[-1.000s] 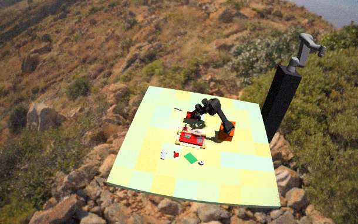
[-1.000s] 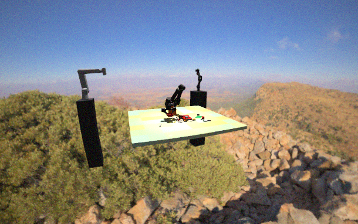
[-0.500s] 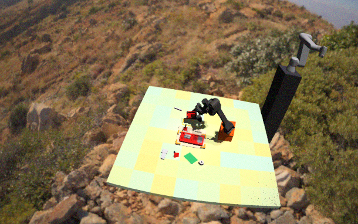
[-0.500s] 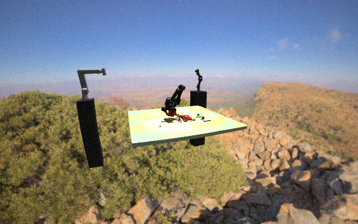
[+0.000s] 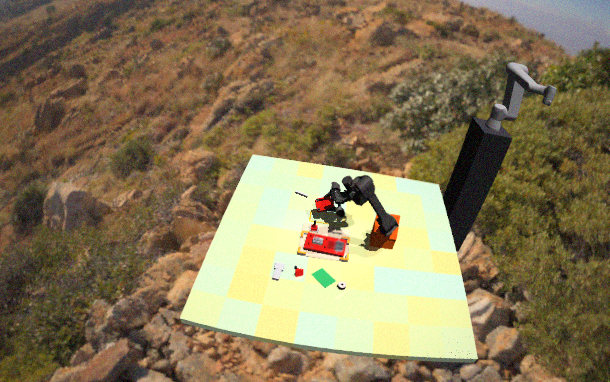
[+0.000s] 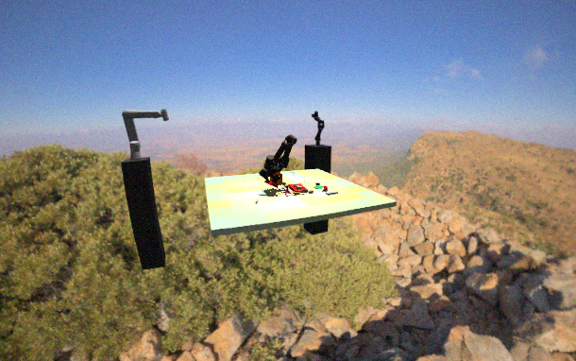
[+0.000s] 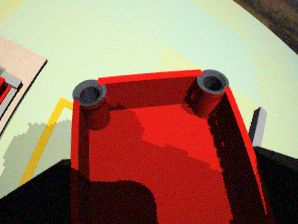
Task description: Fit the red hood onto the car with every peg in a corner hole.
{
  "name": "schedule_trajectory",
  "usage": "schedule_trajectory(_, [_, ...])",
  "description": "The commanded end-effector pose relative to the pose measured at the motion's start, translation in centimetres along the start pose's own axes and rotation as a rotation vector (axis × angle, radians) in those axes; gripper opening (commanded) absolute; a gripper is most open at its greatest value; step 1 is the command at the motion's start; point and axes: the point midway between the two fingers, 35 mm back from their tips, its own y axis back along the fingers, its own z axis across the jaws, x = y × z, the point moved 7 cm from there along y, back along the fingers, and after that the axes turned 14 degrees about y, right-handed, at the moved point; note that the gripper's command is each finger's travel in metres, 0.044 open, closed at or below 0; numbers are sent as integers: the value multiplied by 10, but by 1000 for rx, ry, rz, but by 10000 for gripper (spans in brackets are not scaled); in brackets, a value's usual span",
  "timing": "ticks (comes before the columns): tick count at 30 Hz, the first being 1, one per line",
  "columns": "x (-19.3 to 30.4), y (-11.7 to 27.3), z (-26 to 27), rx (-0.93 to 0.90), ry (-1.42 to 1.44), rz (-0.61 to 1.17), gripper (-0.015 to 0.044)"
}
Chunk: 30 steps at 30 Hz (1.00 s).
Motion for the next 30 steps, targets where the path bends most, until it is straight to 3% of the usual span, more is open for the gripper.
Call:
schedule_trajectory(1, [0, 0, 0, 0, 73, -1, 0])
schedule_trajectory(30, [0, 0, 0, 0, 709, -1, 0])
